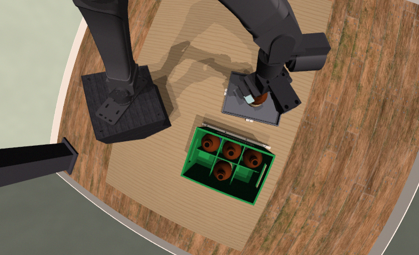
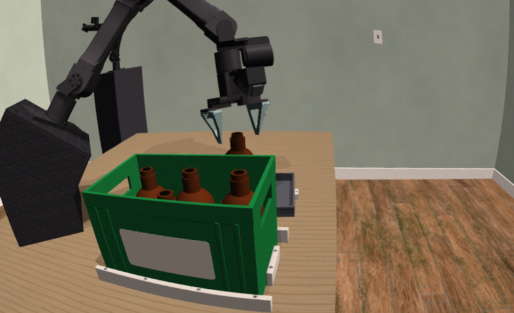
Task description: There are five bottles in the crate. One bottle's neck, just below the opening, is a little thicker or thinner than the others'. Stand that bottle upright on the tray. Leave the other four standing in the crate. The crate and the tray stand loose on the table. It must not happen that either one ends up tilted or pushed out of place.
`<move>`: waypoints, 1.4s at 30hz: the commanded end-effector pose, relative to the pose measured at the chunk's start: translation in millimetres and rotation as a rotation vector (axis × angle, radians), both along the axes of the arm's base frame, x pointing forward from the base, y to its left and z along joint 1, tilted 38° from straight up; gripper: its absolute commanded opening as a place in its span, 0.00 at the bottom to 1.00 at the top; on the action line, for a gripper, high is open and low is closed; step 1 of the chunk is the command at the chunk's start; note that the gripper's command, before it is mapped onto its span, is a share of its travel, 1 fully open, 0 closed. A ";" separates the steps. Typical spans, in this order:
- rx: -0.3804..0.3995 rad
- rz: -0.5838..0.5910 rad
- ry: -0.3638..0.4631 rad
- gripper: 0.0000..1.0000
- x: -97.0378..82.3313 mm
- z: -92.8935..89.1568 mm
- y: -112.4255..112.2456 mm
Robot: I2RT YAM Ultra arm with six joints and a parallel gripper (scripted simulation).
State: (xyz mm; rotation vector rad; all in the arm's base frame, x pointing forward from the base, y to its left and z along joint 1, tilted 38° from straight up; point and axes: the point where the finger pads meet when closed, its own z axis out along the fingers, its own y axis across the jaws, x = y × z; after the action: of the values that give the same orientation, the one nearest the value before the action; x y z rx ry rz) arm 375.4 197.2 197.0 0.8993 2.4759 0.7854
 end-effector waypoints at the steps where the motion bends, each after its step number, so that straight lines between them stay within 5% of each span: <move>1: 0.006 -0.016 -0.030 1.00 0.3 12.2 -3.6; 42: 0.007 -0.023 -0.042 1.00 1.6 22.5 -8.7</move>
State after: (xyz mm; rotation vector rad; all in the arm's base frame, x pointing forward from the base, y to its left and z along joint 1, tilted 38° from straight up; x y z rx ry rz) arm 374.7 196.9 196.4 0.9008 2.4791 0.7825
